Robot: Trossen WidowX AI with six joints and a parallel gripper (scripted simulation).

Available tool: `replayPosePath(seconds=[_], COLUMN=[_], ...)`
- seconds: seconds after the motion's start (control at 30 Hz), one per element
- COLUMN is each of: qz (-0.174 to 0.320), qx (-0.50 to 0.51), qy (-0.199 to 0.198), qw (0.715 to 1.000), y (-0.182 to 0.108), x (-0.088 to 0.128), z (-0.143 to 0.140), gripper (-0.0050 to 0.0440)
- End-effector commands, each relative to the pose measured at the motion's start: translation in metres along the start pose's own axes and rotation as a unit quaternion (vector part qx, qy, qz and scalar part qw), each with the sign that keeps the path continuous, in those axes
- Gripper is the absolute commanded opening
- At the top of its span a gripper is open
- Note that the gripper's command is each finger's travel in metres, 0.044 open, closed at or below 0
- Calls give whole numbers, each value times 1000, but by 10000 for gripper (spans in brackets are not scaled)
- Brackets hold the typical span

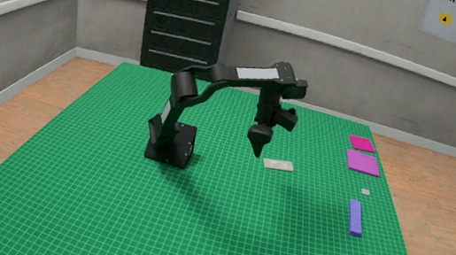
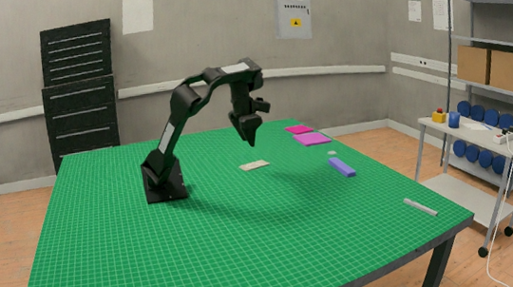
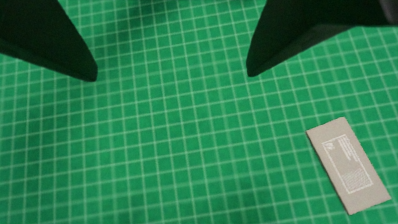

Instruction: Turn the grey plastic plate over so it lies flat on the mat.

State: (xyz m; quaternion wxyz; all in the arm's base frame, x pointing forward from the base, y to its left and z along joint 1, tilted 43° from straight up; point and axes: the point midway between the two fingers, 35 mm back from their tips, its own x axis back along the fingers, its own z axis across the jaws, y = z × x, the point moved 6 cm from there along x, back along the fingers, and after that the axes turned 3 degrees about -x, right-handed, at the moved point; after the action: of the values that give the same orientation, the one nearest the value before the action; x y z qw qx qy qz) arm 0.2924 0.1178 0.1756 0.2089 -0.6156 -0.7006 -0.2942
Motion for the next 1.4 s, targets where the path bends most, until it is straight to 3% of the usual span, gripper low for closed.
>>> replayPosePath(seconds=[0.0,0.23,0.3,0.5,0.63,1.37], qz=[3,20,20,33,37,41], qx=[11,69,69,121,141,148], qy=[9,29,29,49,57,55], qw=[1000,997,997,991,988,987], y=[12,44,44,60,63,62], x=[-3,-31,-31,-67,-82,-88], z=[17,88,88,155,180,187], gripper=[440,440,440,440,440,440])
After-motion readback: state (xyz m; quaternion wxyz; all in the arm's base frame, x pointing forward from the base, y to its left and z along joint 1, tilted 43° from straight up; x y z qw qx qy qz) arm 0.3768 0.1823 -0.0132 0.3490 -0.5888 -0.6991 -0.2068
